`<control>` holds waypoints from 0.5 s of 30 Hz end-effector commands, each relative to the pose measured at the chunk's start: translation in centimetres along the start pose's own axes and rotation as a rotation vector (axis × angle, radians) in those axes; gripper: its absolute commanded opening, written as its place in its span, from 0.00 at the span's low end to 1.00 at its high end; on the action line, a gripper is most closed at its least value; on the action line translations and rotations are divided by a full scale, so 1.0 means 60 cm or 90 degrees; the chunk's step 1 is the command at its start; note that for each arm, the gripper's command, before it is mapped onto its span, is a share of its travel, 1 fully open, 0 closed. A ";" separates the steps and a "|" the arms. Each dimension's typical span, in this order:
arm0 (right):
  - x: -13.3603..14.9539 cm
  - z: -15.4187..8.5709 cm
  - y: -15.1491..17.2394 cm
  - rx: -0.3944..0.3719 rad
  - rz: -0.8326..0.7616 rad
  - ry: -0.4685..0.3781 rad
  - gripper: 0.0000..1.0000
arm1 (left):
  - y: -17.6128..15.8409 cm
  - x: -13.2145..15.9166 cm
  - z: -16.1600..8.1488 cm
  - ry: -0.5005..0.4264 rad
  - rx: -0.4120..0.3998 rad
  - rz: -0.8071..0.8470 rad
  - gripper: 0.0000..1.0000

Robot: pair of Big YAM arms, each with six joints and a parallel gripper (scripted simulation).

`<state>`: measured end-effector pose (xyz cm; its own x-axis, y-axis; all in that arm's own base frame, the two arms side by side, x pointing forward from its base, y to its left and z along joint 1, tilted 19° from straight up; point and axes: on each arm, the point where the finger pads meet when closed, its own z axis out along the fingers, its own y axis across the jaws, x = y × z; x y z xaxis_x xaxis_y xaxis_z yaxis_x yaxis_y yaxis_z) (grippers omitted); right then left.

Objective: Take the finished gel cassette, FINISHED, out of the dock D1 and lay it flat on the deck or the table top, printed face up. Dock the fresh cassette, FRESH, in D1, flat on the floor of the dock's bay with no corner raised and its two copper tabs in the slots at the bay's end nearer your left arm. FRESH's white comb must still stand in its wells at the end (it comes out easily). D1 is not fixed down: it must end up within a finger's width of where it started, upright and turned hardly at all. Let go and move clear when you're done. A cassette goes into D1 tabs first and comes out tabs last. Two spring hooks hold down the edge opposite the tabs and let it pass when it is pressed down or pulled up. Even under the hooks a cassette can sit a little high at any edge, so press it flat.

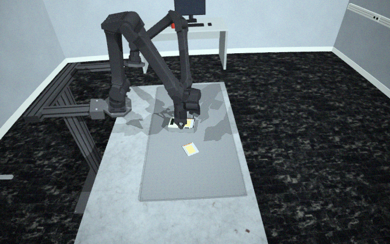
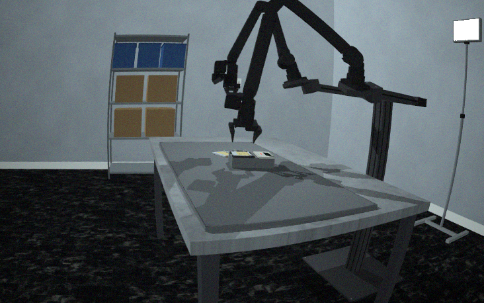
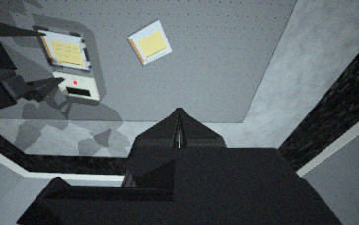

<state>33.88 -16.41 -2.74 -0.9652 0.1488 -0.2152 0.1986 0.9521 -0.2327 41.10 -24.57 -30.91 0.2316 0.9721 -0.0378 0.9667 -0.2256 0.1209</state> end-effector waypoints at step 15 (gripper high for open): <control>-0.007 -0.007 -0.006 0.003 0.010 -0.005 0.00 | 0.016 0.012 0.026 -0.002 -0.002 -0.003 0.98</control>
<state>33.88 -16.41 -2.74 -0.9652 0.1488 -0.2152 0.1986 0.9521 -0.2327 41.82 -24.60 -31.37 0.2298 0.9724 -0.0402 0.9665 -0.2232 0.1263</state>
